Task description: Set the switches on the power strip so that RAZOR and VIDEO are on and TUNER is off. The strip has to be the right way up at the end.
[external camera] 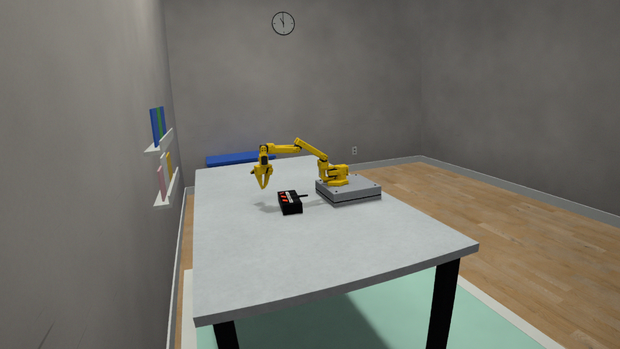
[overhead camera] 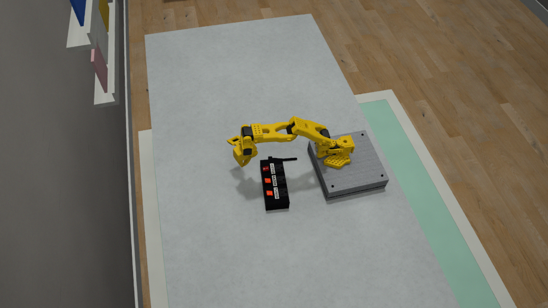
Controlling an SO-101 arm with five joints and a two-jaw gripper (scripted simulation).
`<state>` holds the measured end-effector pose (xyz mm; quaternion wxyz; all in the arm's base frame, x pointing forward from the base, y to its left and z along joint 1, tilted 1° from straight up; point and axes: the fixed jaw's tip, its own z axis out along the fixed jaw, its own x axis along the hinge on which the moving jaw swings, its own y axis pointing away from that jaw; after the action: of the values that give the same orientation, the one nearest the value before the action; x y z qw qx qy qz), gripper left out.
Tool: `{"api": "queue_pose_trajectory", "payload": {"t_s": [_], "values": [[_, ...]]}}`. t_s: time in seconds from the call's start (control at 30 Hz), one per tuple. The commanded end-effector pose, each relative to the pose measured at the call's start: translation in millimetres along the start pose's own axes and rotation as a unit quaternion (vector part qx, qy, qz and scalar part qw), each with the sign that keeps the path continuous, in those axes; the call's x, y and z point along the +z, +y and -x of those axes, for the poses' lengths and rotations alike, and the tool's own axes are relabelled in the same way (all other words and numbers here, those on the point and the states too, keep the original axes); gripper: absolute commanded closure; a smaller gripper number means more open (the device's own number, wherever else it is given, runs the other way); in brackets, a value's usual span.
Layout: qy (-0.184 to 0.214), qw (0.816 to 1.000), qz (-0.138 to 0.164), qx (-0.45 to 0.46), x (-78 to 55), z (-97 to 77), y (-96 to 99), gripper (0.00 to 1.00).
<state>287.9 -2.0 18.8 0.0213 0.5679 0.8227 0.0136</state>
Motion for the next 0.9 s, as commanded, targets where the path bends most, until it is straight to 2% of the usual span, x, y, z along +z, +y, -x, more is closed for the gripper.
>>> {"api": "queue_pose_trajectory", "payload": {"t_s": [0.0, 0.5, 0.87], "values": [[0.002, 1.000, -0.004, 0.008, 1.3, 1.2, -1.3, 1.00], [0.004, 1.000, -0.008, 0.006, -0.7, -3.1, -8.2, 1.00], [0.007, 1.000, -0.015, 0.001, 0.1, -17.3, -37.3, 1.00]]}}
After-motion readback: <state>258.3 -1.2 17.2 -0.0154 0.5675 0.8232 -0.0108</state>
